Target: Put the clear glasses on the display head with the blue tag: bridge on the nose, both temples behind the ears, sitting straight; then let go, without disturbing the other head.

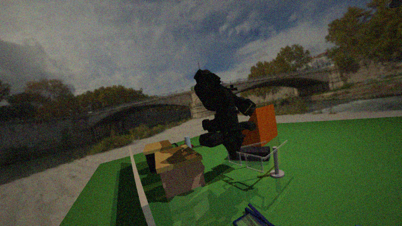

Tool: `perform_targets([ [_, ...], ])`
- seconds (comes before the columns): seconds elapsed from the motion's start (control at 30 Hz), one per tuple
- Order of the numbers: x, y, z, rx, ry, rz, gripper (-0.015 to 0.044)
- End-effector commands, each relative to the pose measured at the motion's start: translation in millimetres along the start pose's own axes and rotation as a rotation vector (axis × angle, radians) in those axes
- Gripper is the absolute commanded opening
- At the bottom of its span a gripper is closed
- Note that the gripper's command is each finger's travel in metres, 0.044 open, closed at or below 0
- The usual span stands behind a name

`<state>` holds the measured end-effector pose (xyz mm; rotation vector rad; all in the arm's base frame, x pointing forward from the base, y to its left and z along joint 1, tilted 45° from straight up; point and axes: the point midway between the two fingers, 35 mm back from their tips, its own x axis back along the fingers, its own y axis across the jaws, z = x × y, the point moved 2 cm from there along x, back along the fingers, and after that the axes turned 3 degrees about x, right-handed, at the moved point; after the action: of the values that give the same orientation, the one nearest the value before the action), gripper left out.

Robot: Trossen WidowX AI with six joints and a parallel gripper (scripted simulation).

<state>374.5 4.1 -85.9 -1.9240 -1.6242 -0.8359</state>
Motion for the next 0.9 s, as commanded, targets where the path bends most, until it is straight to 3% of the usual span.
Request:
perform_targets([
  [0.0, -0.2, 0.3, 0.7, 0.002, -0.005, -0.002, 0.0000],
  [0.27, 3.0, 0.9, 5.7, 0.002, -0.005, -0.002, 0.0000],
  [0.6, 56.1, 1.0, 11.3, 0.002, -0.002, -0.002, 0.0000],
  [0.87, 60.7, -0.2, 20.3, 0.002, -0.001, -0.002, 0.0000],
])
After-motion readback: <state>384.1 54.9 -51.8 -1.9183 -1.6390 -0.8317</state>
